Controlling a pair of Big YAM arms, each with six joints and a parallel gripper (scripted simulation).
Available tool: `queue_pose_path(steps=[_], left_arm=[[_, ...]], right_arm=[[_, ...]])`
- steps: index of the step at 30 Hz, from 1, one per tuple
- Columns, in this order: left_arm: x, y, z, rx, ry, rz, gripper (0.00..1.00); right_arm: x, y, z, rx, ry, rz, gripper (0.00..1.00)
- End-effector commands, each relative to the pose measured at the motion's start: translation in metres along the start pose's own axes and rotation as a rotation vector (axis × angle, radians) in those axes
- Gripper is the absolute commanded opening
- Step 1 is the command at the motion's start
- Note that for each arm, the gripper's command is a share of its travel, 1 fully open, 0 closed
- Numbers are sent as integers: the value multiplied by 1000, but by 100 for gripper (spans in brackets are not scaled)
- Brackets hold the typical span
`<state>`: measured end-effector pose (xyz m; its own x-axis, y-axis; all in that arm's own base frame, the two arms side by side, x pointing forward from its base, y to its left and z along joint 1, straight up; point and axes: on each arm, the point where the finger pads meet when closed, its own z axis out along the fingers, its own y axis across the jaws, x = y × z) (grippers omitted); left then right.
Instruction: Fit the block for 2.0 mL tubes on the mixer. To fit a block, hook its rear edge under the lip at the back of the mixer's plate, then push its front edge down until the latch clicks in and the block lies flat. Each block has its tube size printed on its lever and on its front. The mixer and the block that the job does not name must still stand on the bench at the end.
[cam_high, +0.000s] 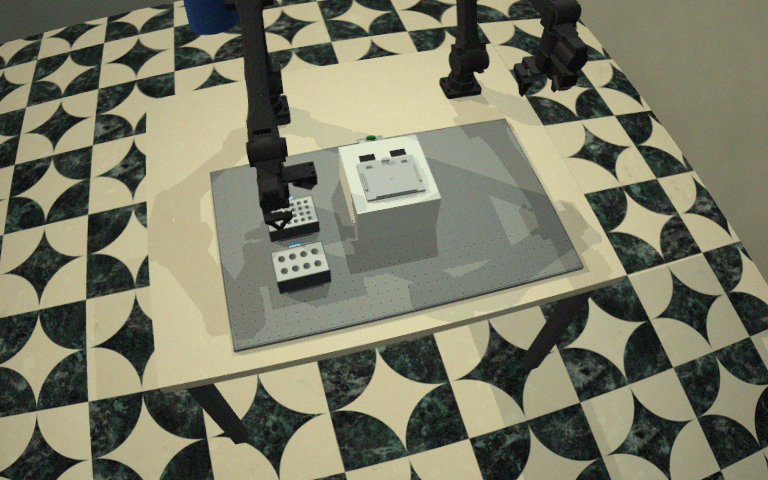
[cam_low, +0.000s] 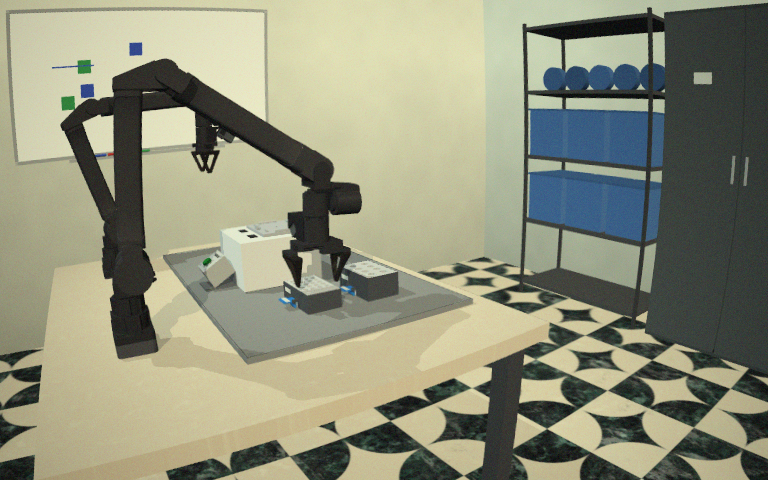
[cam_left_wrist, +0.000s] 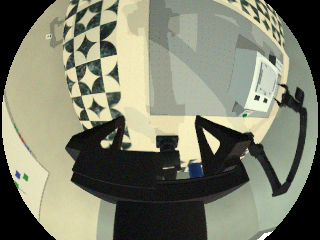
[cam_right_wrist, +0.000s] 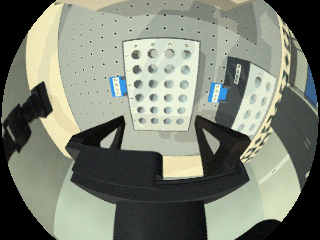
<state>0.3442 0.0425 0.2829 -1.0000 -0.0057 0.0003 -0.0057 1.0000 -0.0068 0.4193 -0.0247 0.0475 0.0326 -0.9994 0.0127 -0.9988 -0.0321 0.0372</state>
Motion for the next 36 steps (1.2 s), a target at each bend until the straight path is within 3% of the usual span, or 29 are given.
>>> queue_pose_path(steps=[1, 14, 28, 36], left_arm=[[-13, -3, -28, -8, -59, 19, 100], [-8, 4, -19, -6, -37, -2, 100], [2, -4, -1, -1, 10, 18, 100], [5, 2, 2, 1, 18, 1, 100]], right_arm=[[6, -27, -32, 94, 8, 11, 100], [6, -28, -20, 67, 5, 9, 100], [3, -6, 0, 9, 0, 6, 100], [3, -6, 0, 10, 0, 5, 100]])
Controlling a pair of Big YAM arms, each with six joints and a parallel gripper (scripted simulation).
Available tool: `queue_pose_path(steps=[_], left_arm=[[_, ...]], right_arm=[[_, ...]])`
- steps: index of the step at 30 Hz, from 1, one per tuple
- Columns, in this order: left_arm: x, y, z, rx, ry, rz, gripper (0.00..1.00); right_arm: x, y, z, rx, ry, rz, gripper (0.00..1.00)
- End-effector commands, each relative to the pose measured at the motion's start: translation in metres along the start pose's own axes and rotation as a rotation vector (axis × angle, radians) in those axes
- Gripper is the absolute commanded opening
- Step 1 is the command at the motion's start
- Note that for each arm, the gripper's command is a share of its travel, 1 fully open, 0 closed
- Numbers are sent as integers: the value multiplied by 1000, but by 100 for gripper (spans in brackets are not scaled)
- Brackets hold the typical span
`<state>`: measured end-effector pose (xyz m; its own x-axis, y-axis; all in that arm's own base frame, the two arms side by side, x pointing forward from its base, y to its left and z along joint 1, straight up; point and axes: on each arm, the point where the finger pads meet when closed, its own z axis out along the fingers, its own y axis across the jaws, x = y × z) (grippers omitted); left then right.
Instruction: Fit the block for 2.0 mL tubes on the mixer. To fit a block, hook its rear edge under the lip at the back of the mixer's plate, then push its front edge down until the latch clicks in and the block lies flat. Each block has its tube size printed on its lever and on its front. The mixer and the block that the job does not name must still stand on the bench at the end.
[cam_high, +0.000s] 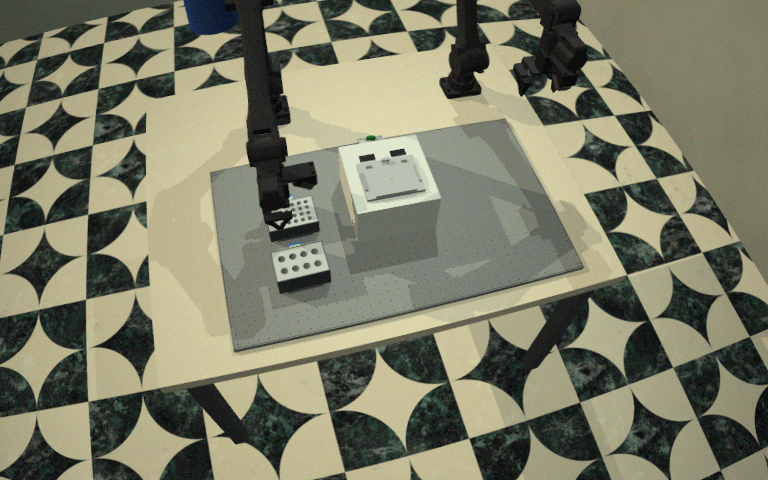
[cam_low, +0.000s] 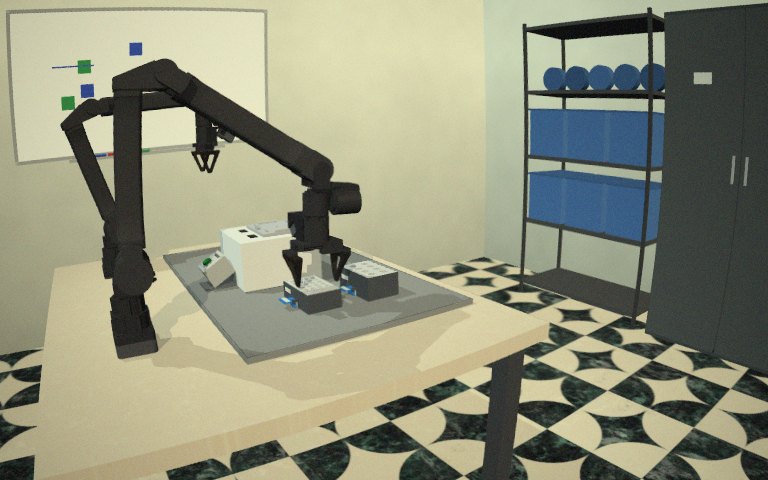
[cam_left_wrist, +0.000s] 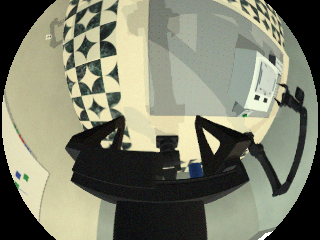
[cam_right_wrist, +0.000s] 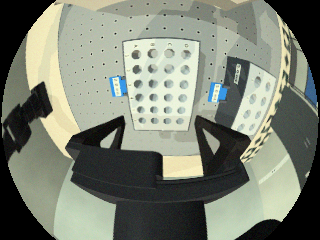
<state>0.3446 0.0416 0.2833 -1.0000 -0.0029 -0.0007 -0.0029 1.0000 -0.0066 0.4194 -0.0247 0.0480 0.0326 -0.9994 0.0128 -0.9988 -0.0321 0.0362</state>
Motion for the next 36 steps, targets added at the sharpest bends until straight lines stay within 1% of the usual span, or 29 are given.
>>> queue_pose_path(steps=[1, 8, 11, 16, 28, 36], left_arm=[[5, 3, 2, 1, 19, -2, 100], [-5, 5, -8, -5, -27, -3, 100], [-9, 1, -13, -7, -42, 9, 100], [-15, -1, -21, -10, -68, 17, 100], [-16, 6, -25, -11, -77, -2, 100], [-17, 4, -27, -12, -83, 3, 100]], right_arm=[[3, -6, 0, 9, 0, 5, 100], [4, -17, -9, 33, 2, 4, 100], [5, -22, -13, 45, 3, 4, 100], [5, -24, -15, 50, 3, 3, 100], [5, -27, -18, 58, 4, 1, 100], [4, -19, -21, 59, 4, 0, 100]])
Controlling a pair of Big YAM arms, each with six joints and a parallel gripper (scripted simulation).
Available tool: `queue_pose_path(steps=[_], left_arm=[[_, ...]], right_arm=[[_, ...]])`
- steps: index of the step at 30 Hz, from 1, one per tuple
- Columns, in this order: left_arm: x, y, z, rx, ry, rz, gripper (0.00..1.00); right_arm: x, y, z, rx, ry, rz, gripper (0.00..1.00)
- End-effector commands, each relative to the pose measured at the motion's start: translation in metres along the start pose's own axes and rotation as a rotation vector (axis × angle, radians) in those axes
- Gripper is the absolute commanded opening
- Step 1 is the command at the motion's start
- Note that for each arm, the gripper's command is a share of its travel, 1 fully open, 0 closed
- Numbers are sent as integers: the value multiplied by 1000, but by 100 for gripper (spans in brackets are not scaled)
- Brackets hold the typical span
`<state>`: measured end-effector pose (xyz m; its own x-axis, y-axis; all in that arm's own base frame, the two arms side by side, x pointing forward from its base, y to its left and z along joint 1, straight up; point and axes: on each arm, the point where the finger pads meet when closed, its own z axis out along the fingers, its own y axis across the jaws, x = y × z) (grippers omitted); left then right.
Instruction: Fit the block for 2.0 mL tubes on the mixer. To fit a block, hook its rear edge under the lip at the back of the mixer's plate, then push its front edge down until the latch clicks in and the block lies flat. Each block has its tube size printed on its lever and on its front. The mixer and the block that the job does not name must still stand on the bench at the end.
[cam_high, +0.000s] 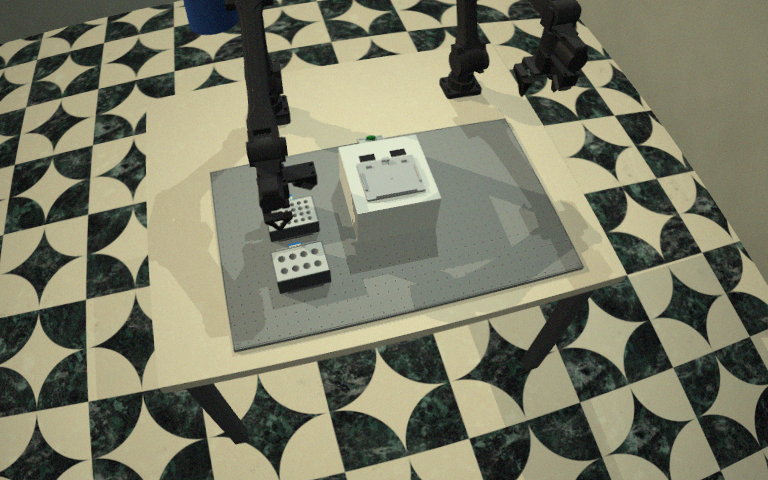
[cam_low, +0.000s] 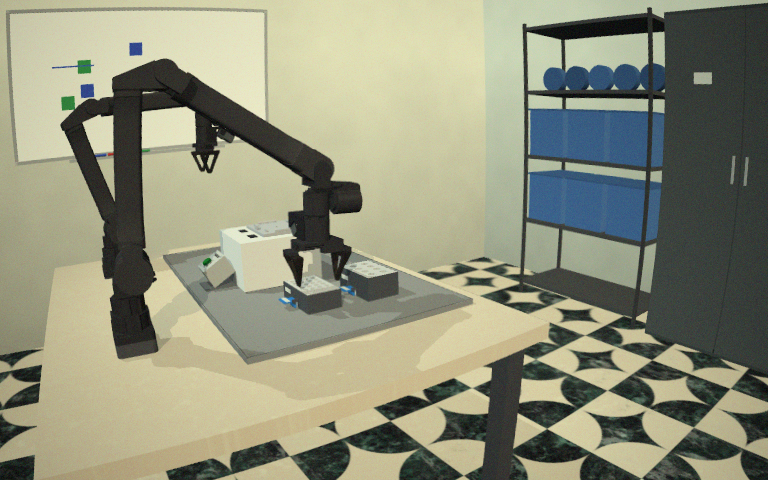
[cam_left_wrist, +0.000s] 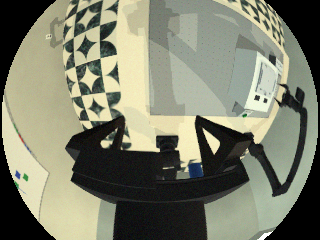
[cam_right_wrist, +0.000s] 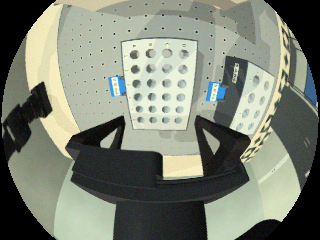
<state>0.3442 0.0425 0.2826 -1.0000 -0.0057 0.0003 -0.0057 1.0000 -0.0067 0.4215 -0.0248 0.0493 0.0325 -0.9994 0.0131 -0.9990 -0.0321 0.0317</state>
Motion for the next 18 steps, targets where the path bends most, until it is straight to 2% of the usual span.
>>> queue_pose_path(steps=[1, 8, 18], left_arm=[[-17, 2, -29, -12, -85, 10, 100], [-19, 0, -31, -12, -91, 16, 100], [-13, 4, -23, -10, -69, 2, 100]], right_arm=[[4, -15, -19, 55, 3, 0, 100], [3, -4, -11, 34, 1, -1, 100], [3, -8, 2, 18, -1, -3, 100]])
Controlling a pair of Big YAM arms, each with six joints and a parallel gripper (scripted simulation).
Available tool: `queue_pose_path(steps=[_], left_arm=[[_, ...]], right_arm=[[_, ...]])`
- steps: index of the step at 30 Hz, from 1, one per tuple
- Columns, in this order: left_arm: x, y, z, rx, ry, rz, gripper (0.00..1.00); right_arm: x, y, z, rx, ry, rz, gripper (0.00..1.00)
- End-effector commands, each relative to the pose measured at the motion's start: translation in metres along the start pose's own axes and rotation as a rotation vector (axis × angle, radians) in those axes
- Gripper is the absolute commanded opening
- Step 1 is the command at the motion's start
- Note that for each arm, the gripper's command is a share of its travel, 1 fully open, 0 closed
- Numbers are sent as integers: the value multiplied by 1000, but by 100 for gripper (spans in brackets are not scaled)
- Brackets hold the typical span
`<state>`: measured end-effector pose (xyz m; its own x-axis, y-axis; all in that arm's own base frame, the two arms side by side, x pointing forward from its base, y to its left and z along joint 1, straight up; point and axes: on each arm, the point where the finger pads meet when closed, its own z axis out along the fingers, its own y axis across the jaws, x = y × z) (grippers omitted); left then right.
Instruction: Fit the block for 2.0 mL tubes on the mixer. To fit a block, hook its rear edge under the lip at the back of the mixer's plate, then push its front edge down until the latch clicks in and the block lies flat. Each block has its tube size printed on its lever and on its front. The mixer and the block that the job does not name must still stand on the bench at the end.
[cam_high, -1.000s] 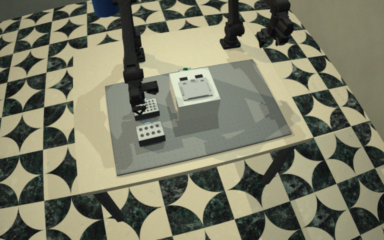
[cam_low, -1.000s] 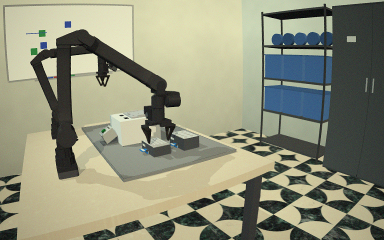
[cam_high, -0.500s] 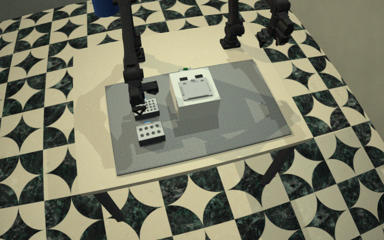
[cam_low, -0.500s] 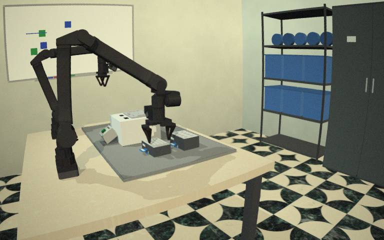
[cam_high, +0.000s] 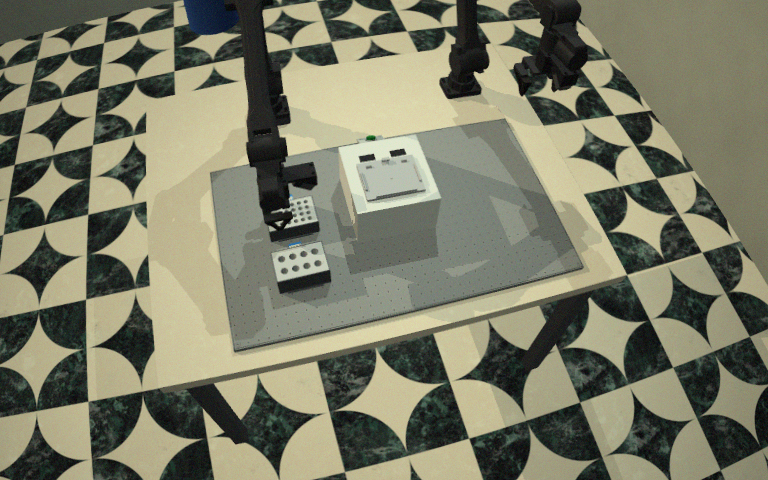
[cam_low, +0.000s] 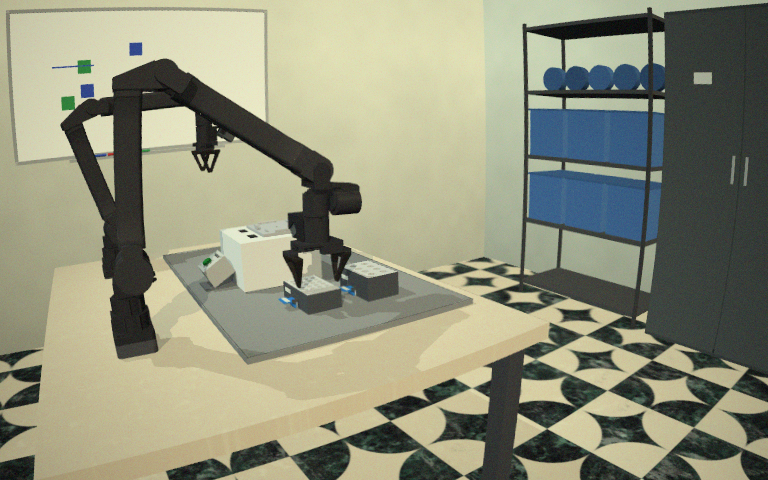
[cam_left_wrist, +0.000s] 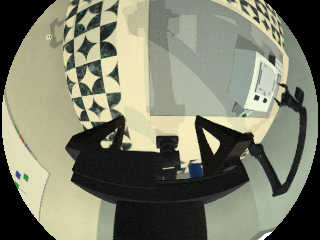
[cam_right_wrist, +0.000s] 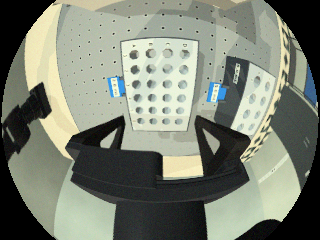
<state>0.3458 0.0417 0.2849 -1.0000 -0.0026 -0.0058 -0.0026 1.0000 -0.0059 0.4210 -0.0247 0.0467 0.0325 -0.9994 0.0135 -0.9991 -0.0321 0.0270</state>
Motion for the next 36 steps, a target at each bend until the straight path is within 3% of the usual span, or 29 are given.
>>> queue_pose_path(steps=[1, 18, 27, 36], left_arm=[[-11, 5, -19, -8, -59, -2, 100], [2, 0, 3, -1, -2, 8, 100], [-4, 5, -9, -4, -32, -3, 100], [-11, -1, -21, -7, -60, 14, 100]], right_arm=[[3, -8, 0, 8, -1, -3, 100], [2, -7, 6, 15, -1, -6, 100], [1, -1, 15, -12, -4, -8, 100], [2, -9, 8, 22, -1, -7, 100]])
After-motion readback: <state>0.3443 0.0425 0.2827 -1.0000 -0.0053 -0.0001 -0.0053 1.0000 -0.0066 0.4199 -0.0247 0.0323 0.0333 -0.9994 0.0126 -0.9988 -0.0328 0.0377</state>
